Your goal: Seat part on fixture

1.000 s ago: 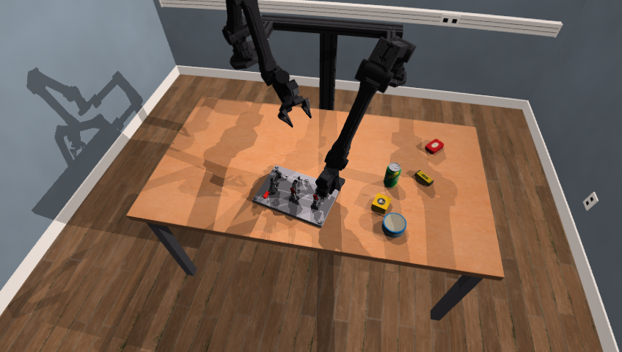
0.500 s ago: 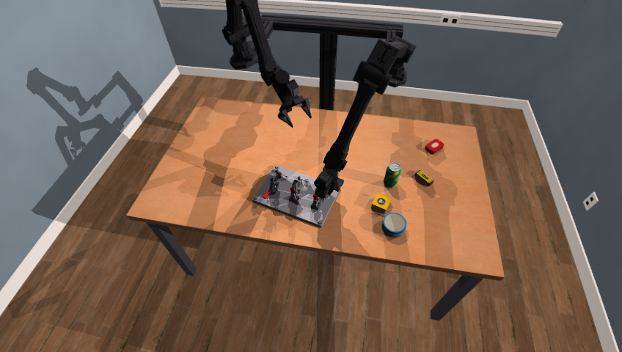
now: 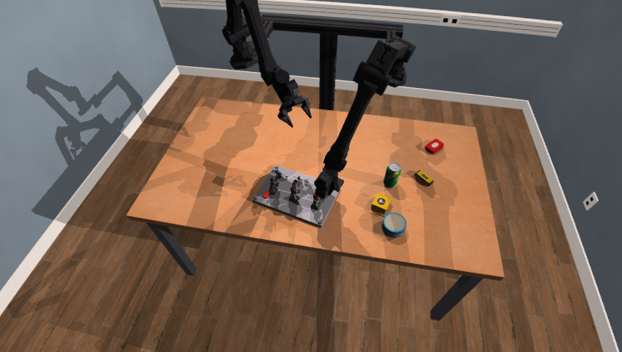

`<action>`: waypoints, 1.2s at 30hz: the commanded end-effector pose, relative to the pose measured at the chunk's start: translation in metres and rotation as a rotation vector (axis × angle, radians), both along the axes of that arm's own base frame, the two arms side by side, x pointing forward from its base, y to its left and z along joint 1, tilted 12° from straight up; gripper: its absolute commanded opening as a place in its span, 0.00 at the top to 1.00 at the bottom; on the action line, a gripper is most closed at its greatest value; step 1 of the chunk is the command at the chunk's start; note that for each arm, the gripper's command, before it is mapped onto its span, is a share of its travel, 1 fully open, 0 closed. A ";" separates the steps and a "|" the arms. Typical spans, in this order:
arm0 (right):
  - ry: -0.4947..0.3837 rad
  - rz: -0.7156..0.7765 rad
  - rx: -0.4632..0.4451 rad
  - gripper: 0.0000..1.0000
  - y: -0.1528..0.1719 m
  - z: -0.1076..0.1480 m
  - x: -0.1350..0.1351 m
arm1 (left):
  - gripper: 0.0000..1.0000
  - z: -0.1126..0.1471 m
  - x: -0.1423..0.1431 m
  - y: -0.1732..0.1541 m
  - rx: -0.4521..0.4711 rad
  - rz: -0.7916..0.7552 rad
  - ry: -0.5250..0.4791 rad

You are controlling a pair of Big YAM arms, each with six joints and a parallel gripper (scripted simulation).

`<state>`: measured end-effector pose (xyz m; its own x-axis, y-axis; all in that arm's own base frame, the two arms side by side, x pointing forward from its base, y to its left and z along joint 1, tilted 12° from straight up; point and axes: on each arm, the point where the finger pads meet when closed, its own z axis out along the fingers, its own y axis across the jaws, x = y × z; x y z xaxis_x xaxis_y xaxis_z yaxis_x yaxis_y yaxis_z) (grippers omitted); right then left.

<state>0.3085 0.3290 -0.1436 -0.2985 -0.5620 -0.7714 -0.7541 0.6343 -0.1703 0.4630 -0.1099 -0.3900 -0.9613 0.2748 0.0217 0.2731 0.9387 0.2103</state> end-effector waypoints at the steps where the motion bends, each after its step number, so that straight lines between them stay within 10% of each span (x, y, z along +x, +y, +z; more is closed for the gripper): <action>1: -0.004 0.002 0.005 0.00 0.002 0.000 0.002 | 1.00 -0.006 0.002 -0.010 0.001 -0.006 -0.006; 36: -0.004 0.002 0.005 0.00 0.002 0.000 0.002 | 1.00 0.019 0.017 -0.009 -0.020 -0.034 -0.043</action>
<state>0.3085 0.3290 -0.1436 -0.2985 -0.5620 -0.7714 -0.7541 0.6343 -0.1703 0.4624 -0.1116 -0.3833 -0.9563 0.2920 0.0128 0.2883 0.9352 0.2056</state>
